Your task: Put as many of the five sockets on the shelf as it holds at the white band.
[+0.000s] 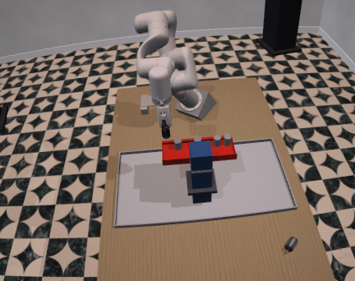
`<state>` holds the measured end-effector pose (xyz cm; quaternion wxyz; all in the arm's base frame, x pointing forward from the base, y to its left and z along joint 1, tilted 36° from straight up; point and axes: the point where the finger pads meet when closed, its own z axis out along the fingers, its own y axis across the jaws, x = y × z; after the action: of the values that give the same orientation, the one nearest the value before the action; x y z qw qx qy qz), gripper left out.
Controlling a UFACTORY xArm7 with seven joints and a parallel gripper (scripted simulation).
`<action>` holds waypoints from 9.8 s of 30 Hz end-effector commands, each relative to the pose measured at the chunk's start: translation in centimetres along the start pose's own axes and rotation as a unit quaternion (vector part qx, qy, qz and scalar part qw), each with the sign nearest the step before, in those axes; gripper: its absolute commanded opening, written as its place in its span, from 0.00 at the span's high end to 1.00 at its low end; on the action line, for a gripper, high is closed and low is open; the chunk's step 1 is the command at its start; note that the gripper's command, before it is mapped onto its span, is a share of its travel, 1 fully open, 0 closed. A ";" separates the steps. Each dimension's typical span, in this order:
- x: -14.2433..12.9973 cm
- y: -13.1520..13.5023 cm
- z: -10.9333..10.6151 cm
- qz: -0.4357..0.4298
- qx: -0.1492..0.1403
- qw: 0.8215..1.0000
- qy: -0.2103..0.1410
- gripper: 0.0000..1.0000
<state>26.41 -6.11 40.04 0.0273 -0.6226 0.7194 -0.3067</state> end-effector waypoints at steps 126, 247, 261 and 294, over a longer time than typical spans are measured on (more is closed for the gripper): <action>0.0 -0.2 6.3 0.000 0.001 1.000 0.000 1.00; 0.0 -0.2 3.4 0.000 0.001 1.000 0.000 0.48; 0.0 -0.2 0.0 0.000 0.001 1.000 0.000 0.48; -7.3 5.7 -5.9 -0.002 0.004 1.000 -0.009 0.00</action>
<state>23.81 -1.45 40.38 0.0317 -0.6254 0.7181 -0.3037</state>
